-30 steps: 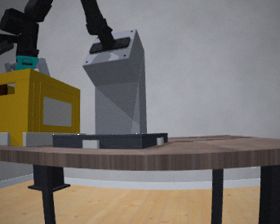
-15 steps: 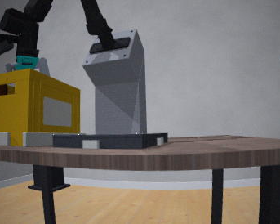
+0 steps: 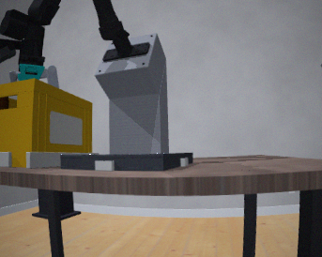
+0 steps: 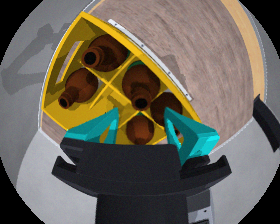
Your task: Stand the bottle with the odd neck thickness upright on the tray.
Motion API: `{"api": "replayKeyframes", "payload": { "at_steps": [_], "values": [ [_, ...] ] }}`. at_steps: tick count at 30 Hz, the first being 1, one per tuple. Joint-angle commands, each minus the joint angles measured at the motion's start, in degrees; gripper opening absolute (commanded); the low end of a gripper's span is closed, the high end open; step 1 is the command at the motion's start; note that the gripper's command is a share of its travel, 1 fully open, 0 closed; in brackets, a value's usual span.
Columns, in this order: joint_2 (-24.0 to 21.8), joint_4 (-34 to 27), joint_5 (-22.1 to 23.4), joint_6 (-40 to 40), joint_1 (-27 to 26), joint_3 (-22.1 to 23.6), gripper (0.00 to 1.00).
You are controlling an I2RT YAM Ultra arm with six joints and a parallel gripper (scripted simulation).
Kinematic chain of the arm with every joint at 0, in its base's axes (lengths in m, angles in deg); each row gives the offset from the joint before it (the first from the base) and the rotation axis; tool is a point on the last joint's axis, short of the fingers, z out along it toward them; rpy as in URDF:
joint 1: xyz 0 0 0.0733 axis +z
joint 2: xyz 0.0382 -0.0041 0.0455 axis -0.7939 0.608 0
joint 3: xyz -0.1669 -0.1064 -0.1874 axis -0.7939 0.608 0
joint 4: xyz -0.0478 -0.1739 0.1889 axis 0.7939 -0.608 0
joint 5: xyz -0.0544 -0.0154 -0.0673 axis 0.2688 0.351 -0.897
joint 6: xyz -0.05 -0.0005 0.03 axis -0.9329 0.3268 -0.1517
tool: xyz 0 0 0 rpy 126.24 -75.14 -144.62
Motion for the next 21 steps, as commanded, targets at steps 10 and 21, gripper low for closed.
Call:
{"api": "replayKeyframes", "payload": {
  "at_steps": [10, 21],
  "values": [
    [-1.0, -0.1, 0.0, 0.1, -0.6, -1.6, 0.61],
    [0.7, 1.0, -0.2, 0.3, -0.3, -1.6, 0.61]
  ]
}}
